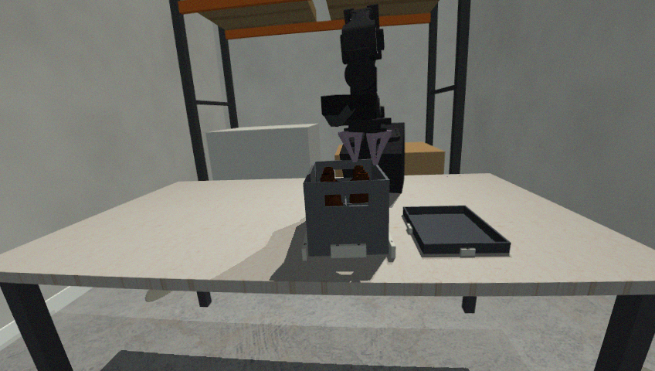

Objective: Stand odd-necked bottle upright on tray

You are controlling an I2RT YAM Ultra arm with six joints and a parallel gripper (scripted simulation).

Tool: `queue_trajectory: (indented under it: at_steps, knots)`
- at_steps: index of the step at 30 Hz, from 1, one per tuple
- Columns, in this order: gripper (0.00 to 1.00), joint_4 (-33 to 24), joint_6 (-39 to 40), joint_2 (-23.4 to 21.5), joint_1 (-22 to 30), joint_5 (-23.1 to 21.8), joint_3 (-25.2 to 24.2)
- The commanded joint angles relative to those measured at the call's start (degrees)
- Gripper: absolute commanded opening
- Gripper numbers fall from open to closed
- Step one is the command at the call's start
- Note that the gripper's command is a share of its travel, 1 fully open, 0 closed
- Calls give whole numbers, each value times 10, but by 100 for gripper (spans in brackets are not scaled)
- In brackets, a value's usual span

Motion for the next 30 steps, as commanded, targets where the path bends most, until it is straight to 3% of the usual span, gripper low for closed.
queue_trajectory:
  at_steps: [1, 13, 15, 16, 22, 30]
  knots:
    - [61, 22, -2, -3, -6, 1, 2]
    - [61, 50, -5, 14, -6, 1, -30]
    - [61, 50, -5, 14, -6, 1, -30]
    - [61, 52, -5, -5, -7, 1, -7]
    - [61, 59, -5, 11, -6, 1, -33]
    - [61, 62, -5, 9, -5, 1, -30]
